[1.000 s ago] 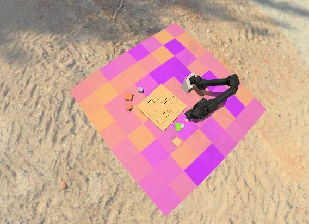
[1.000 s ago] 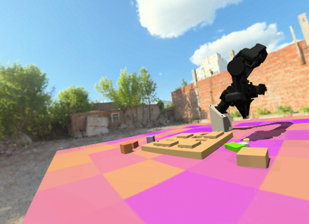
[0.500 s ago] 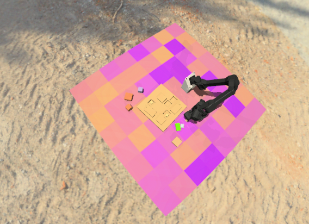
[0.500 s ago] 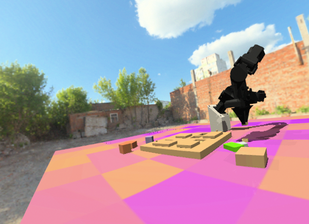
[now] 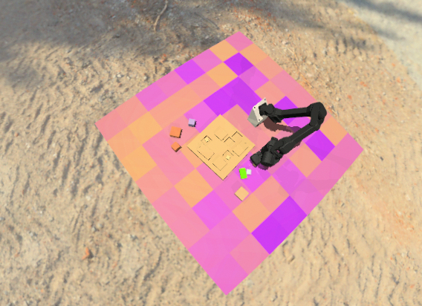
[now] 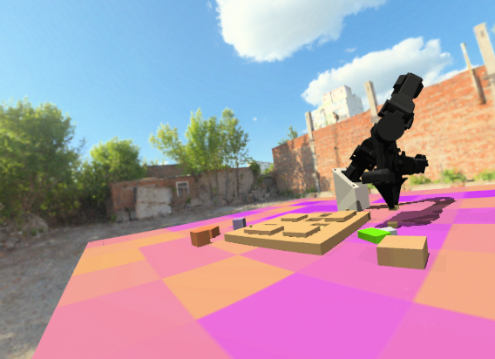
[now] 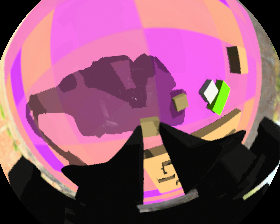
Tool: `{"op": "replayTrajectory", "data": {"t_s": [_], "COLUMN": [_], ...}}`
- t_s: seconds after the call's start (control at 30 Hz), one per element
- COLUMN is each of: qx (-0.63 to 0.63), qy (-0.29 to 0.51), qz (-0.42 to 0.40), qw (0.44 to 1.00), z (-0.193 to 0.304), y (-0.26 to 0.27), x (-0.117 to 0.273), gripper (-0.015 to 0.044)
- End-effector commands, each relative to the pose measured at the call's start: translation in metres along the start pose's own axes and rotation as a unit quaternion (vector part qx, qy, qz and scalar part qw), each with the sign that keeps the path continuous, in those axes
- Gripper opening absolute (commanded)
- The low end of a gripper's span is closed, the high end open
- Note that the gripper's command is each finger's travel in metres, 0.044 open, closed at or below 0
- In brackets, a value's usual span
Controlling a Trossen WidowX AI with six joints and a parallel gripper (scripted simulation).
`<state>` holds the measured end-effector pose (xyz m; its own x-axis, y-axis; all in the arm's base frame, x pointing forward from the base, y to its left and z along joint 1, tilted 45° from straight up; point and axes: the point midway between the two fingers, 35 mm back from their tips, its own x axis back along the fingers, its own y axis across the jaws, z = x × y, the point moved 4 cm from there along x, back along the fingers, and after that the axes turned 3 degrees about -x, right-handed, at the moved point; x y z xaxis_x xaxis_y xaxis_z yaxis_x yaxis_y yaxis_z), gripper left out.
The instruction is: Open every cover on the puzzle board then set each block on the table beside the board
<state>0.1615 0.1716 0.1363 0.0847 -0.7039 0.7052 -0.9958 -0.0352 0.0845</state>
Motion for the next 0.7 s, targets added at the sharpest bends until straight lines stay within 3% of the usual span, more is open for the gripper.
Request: {"op": "replayTrajectory", "data": {"t_s": [0.0,0.6,0.67], "qx": [-0.002,-0.004,-0.002], "qy": [0.001,-0.007,-0.007], "qz": [0.002,0.001,-0.001], "qw": [1.0,1.0,1.0], "z": [0.001,-0.001,-0.002], "y": [0.001,0.007,0.006], "x": [-0.007,-0.032,-0.029], "gripper": [0.008,0.008,0.0133]}}
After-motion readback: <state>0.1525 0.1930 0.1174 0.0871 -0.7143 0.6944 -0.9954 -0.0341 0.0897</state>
